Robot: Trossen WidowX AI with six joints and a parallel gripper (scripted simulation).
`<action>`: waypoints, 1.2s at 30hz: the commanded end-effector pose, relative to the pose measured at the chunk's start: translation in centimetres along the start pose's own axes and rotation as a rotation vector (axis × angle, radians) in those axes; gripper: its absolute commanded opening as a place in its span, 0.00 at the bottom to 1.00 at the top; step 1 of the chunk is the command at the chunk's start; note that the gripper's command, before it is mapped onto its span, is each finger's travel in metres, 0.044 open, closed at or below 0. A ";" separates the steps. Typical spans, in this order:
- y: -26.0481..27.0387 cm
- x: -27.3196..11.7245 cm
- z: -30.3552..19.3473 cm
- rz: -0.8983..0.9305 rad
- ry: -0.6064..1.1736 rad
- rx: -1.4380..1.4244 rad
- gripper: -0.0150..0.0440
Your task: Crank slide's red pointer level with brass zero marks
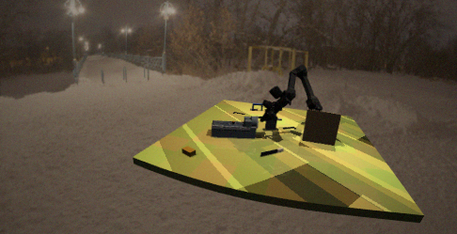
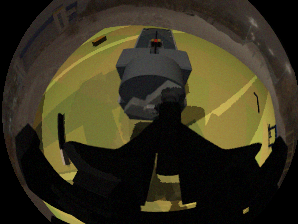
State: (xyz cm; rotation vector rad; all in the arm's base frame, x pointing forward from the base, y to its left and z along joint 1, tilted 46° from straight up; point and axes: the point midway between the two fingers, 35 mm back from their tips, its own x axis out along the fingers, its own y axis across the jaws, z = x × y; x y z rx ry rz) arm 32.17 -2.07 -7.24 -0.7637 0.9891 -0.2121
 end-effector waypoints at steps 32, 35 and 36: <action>1.1 -0.4 0.3 0.002 -0.001 -0.005 0.25; 1.3 -0.4 0.3 0.003 -0.001 -0.005 0.25; 1.4 -0.4 0.3 0.003 -0.001 -0.005 0.25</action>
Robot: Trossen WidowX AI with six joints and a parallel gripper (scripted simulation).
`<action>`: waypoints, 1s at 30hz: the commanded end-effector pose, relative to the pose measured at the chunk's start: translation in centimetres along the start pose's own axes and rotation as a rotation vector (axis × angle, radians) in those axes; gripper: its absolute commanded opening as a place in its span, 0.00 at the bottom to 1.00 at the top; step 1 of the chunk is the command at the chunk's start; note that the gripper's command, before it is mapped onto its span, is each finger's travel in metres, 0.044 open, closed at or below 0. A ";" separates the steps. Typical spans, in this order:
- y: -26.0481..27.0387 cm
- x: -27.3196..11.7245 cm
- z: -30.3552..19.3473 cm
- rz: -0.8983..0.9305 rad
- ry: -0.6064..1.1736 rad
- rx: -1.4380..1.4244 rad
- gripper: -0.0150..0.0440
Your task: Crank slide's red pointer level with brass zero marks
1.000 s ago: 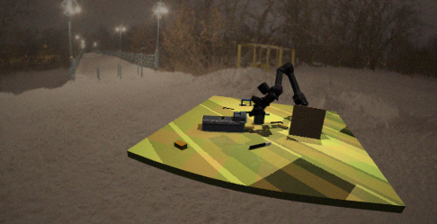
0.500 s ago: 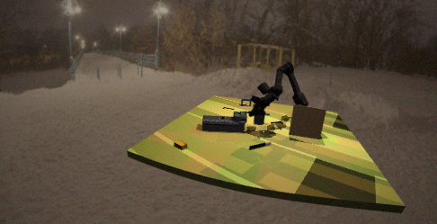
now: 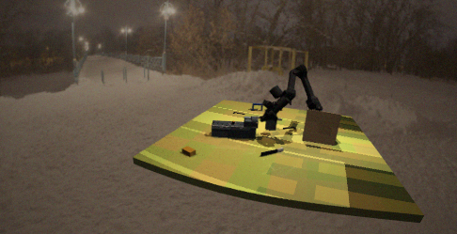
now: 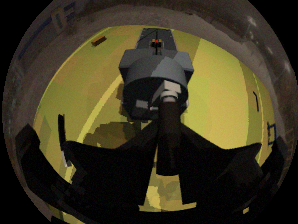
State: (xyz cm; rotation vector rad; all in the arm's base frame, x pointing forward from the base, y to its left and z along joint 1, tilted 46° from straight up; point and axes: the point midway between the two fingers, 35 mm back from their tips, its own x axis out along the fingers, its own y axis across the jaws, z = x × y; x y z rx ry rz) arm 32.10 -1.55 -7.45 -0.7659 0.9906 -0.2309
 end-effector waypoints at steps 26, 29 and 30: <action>2.3 0.0 0.0 0.018 -0.010 -0.010 0.25; 2.6 0.1 -0.1 0.018 -0.010 -0.010 0.25; 2.6 0.1 -0.1 0.018 -0.010 -0.009 0.25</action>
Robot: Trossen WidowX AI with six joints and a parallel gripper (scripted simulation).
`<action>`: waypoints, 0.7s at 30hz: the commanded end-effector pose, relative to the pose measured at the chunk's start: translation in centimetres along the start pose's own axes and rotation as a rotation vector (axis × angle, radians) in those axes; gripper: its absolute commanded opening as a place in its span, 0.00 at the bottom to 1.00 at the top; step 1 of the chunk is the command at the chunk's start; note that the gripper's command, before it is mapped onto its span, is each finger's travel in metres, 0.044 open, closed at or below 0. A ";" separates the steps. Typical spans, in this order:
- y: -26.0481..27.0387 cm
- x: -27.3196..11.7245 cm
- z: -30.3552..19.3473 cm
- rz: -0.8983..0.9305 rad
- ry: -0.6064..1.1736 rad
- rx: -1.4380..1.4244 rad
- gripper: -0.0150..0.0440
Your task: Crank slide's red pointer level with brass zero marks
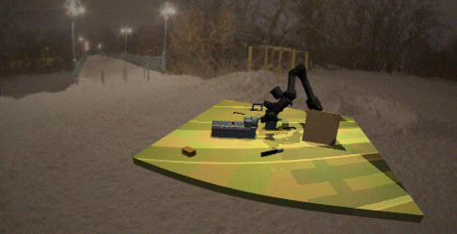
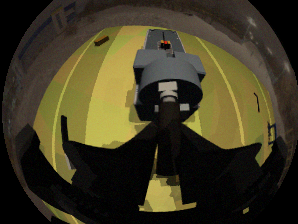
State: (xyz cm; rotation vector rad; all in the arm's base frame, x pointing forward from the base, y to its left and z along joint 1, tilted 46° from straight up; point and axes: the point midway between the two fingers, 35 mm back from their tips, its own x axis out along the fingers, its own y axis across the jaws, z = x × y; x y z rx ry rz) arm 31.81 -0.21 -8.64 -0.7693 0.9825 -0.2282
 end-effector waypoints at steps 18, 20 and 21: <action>1.9 1.0 -1.0 0.020 -0.002 -0.007 0.25; 1.9 1.1 -1.1 0.020 -0.002 -0.007 0.25; 2.0 1.1 -1.1 0.020 -0.002 -0.007 0.25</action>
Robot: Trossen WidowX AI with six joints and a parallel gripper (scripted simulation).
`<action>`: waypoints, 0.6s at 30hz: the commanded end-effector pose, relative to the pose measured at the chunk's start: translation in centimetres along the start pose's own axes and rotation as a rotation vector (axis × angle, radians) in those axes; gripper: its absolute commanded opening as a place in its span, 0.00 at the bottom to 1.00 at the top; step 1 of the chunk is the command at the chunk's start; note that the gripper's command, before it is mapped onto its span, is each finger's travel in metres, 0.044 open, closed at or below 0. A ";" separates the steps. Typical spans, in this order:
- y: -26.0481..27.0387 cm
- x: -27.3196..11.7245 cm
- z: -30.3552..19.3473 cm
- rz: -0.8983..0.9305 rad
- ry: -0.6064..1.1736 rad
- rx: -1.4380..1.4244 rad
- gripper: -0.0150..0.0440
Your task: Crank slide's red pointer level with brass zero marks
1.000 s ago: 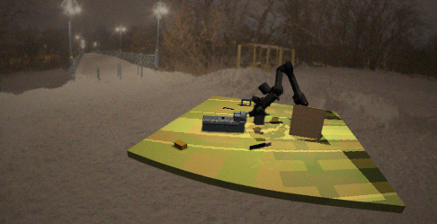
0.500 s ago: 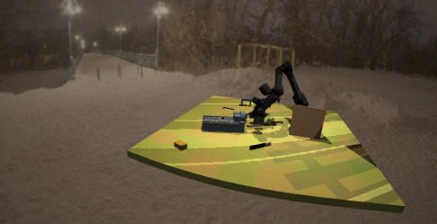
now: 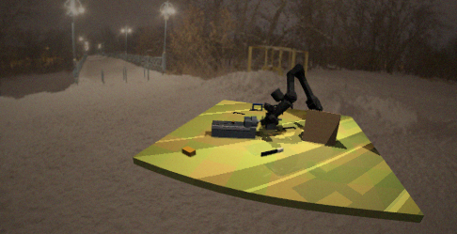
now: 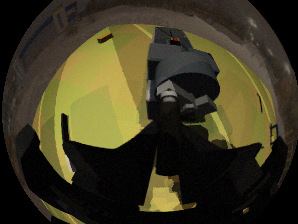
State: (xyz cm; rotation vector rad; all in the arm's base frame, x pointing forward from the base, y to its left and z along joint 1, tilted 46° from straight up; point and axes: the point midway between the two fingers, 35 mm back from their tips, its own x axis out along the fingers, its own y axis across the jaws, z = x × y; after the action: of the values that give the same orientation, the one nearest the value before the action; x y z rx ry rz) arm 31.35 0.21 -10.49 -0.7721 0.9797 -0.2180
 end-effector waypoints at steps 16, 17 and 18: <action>0.4 0.5 -0.5 0.014 0.004 -0.001 0.25; 0.4 0.5 -0.5 0.014 0.004 -0.001 0.25; 0.4 0.5 -0.5 0.014 0.004 -0.001 0.25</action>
State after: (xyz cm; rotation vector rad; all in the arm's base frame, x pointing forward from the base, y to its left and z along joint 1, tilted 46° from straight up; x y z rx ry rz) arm 31.18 0.05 -11.07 -0.7683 0.9825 -0.2154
